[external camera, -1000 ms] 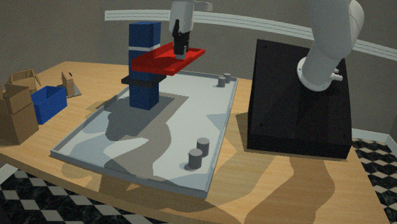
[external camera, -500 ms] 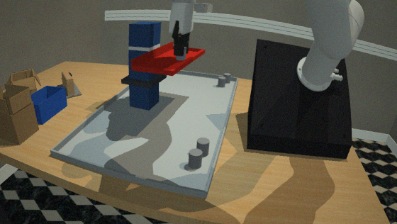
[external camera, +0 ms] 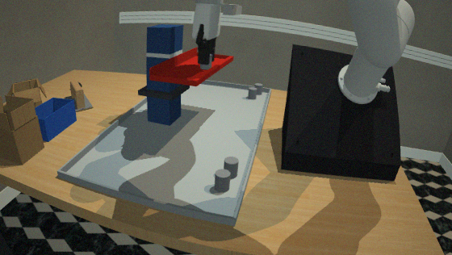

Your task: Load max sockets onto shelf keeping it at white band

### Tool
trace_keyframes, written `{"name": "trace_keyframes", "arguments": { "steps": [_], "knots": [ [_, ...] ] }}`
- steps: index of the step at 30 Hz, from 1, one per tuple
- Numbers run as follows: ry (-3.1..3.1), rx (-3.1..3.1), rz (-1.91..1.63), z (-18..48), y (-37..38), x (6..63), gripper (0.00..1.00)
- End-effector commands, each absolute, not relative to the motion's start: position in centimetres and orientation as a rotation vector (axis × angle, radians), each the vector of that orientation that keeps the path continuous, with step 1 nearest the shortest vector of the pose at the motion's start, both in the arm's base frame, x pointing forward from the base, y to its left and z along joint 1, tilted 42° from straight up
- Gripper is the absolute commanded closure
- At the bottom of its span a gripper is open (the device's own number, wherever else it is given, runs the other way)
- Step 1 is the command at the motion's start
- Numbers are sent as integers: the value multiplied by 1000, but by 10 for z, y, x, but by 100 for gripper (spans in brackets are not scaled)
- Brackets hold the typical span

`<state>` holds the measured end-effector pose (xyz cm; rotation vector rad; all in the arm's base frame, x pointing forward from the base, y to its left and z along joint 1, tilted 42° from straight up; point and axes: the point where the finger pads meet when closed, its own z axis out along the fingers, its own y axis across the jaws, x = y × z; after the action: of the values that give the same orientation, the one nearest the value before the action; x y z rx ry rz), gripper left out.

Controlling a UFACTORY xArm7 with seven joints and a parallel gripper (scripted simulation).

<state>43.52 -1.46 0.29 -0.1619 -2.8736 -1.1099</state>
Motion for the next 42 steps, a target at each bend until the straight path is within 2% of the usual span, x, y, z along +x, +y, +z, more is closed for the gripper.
{"name": "trace_keyframes", "arguments": {
  "steps": [1,14,15,42],
  "knots": [
    [-2879,-165,-1108,4,-17,437,100],
    [-2879,-165,-1108,3,-16,437,100],
    [-2879,-165,-1108,3,-16,437,48],
    [-2879,-165,-1108,3,-16,437,48]
  ]
}}
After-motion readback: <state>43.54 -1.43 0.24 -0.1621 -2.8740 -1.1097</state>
